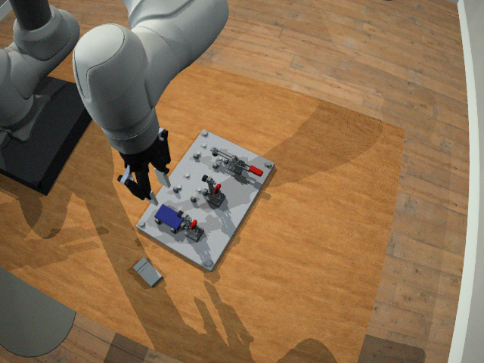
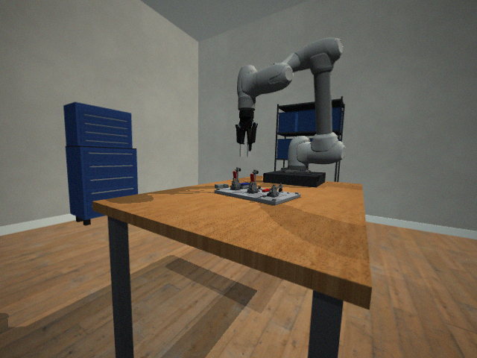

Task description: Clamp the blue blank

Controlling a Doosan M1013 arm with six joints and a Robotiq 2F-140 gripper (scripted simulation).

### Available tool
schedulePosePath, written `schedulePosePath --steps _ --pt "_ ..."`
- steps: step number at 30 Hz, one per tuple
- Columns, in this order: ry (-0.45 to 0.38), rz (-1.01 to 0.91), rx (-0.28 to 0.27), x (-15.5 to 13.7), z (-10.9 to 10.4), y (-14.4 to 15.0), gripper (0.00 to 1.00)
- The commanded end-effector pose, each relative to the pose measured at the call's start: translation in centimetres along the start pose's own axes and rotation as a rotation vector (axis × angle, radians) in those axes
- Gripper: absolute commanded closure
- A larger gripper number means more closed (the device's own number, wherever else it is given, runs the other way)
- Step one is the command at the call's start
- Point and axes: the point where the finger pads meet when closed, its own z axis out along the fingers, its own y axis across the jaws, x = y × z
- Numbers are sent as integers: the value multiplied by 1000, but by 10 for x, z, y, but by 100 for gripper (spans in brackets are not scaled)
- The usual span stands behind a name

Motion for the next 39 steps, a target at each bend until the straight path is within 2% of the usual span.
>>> schedulePosePath --steps 1,15,22,25,33,39 --pt "0 0 0 0 0 0 72" --pt "0 0 0 0 3 0 72" --pt "0 0 0 0 48 0 72" --pt "0 0 0 0 59 0 72" --pt "0 0 0 4 60 0 72" --pt "0 0 0 33 60 0 72"
